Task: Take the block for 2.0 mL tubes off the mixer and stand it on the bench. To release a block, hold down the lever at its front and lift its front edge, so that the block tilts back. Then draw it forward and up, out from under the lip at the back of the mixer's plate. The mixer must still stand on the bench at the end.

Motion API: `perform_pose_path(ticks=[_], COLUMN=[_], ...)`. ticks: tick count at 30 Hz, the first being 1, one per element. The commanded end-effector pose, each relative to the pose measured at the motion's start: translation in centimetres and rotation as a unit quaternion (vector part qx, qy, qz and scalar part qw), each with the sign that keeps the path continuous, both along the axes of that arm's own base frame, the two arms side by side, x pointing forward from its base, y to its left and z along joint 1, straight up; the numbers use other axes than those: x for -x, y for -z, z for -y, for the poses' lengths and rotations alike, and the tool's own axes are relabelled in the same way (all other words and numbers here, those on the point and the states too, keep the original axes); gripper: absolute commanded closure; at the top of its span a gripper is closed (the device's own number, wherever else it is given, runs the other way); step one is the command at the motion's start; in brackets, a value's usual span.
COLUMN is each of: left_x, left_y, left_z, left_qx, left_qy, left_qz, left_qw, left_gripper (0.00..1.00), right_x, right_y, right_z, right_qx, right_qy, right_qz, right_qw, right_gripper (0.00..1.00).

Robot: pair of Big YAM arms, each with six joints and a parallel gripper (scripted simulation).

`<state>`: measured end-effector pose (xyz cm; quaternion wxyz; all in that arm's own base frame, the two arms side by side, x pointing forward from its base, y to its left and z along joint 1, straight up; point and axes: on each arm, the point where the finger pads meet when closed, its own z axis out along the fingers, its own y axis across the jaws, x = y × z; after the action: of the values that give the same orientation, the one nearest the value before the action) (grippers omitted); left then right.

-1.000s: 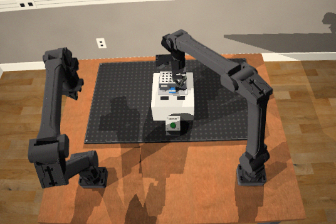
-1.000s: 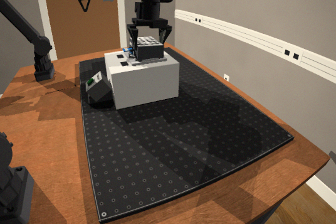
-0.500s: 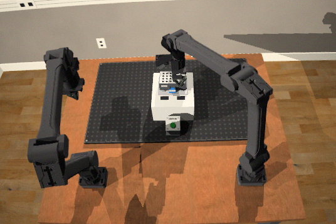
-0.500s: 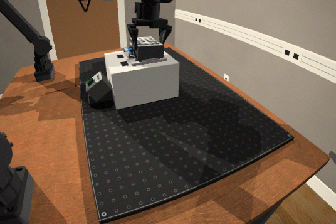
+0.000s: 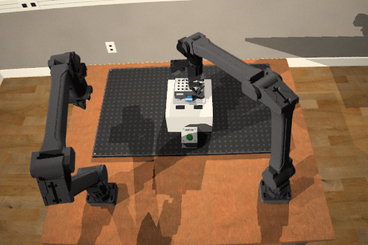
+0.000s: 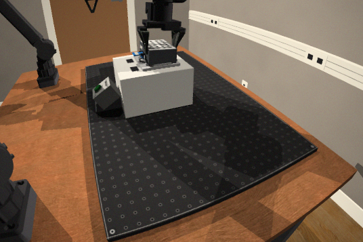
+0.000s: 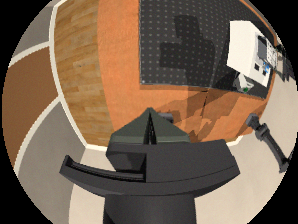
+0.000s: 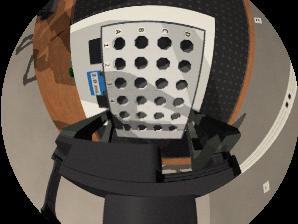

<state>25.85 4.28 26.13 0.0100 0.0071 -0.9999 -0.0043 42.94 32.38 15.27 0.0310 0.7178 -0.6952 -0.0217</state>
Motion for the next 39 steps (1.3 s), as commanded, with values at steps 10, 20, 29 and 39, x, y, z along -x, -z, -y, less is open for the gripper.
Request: perform_pose_path(ticks=[10, 20, 29, 39], left_x=[-1.22, -1.18, -1.09, -1.32], left_y=[-1.11, -1.26, -1.45, -1.08], left_z=[0.1, 0.07, 0.06, -0.01], left_qx=[-0.005, -0.005, -0.006, -0.004], left_qy=[0.001, 0.0, 0.0, 0.0], left_qz=[0.018, 0.021, 0.024, 0.017], left_qw=[1.0, 1.0, 1.0, 1.0], left_gripper=[1.0, 1.0, 1.0, 1.0], right_x=[1.81, 1.88, 1.92, 1.98], right_y=[-2.17, -2.2, -2.22, -2.25], right_z=[-0.71, -0.73, -0.73, -0.74], right_qx=[-0.007, -0.007, -0.007, -0.007], right_qy=[-0.009, -0.009, -0.01, -0.011], right_qz=[-0.002, -0.002, -0.003, -0.003], right_qw=[1.0, 1.0, 1.0, 1.0], right_gripper=[1.0, 1.0, 1.0, 1.0])
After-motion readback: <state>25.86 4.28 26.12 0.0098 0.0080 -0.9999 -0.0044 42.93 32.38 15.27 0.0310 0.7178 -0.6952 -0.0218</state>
